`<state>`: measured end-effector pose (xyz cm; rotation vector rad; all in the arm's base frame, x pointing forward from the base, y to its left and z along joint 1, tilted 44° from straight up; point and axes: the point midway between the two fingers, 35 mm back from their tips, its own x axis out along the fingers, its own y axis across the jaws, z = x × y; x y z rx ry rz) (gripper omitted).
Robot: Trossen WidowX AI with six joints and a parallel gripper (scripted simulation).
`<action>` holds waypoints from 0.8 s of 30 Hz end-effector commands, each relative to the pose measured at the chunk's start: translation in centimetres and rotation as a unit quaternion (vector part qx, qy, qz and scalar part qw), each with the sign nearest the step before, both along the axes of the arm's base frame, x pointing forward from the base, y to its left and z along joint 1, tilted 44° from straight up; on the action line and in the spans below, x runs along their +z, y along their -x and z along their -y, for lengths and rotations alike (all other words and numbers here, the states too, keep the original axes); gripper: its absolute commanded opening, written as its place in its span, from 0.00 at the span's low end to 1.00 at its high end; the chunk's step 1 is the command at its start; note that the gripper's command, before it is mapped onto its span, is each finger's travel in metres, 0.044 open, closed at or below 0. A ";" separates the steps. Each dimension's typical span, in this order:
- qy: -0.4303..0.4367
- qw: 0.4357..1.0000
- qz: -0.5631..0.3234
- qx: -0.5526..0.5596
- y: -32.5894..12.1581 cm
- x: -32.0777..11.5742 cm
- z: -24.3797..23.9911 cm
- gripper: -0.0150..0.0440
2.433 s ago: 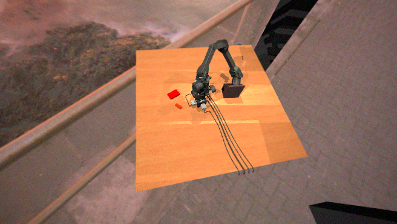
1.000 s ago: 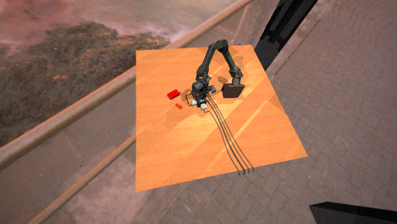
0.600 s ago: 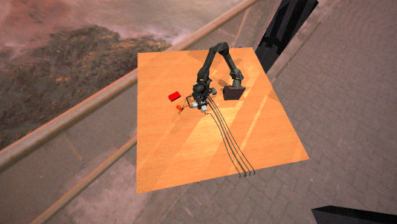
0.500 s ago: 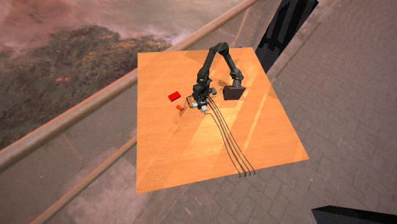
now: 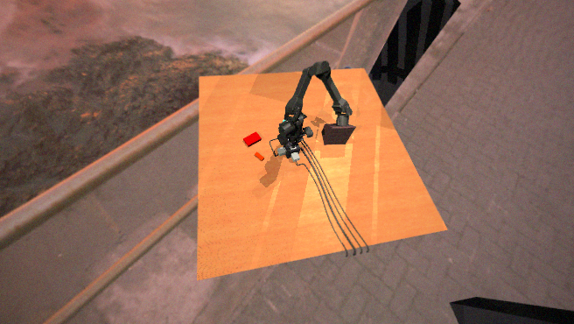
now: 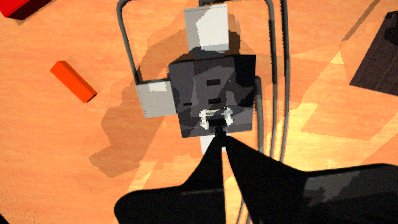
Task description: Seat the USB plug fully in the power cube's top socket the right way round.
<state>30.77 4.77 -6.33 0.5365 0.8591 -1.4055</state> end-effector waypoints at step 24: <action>0.003 1.000 -0.003 0.002 0.1 -0.3 0.3 0.25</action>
